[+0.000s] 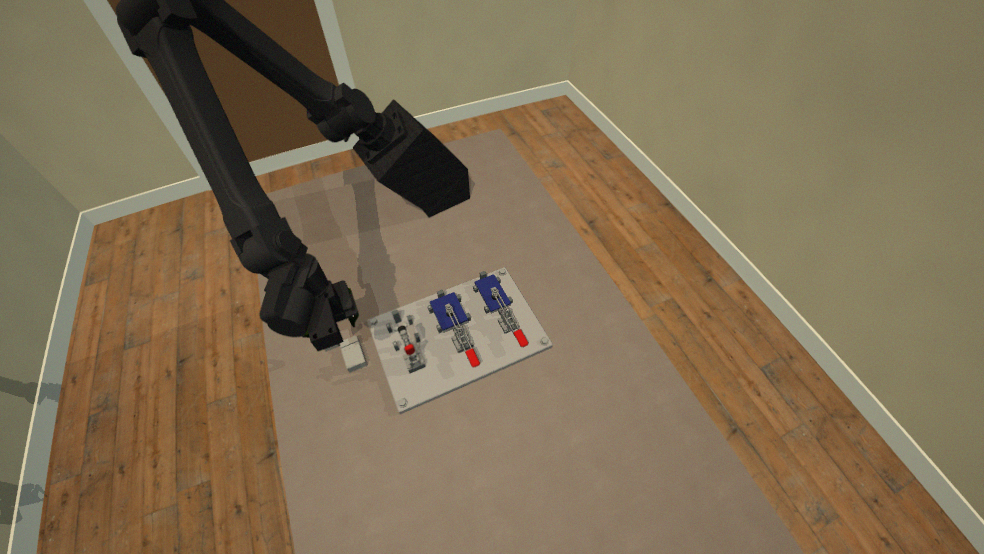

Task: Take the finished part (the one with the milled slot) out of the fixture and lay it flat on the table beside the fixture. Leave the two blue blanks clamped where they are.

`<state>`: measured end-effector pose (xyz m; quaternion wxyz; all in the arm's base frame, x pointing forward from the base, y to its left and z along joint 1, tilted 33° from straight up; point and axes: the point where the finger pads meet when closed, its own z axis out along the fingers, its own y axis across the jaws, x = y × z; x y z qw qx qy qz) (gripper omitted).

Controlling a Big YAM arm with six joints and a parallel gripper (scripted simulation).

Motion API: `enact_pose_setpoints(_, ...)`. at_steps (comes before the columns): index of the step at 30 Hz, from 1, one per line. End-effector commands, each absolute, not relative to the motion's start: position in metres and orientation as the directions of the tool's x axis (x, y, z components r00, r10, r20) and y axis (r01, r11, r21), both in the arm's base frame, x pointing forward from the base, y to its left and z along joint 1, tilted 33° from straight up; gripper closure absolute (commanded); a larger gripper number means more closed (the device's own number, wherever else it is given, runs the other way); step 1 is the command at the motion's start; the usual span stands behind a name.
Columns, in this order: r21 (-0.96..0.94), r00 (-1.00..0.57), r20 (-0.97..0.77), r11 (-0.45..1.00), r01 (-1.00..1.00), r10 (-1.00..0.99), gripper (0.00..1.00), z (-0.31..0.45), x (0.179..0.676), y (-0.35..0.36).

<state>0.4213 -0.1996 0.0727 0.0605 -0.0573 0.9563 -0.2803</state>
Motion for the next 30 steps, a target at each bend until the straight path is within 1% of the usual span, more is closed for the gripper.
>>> enact_pose_setpoints(1, -0.555, -0.979, -0.127, 0.829, -0.061, -0.158, 0.36, 0.103, 0.437, -0.189)
enact_pose_setpoints(22, -0.554, -0.978, -0.135, 0.831, -0.057, -0.157, 0.36, 0.167, 0.424, -0.150)
enact_pose_setpoints(27, -0.553, -0.978, -0.136, 0.831, -0.057, -0.157, 0.36, 0.175, 0.423, -0.145)
enact_pose_setpoints(30, -0.548, -0.981, -0.112, 0.834, -0.071, -0.157, 0.36, 0.166, 0.417, -0.143)
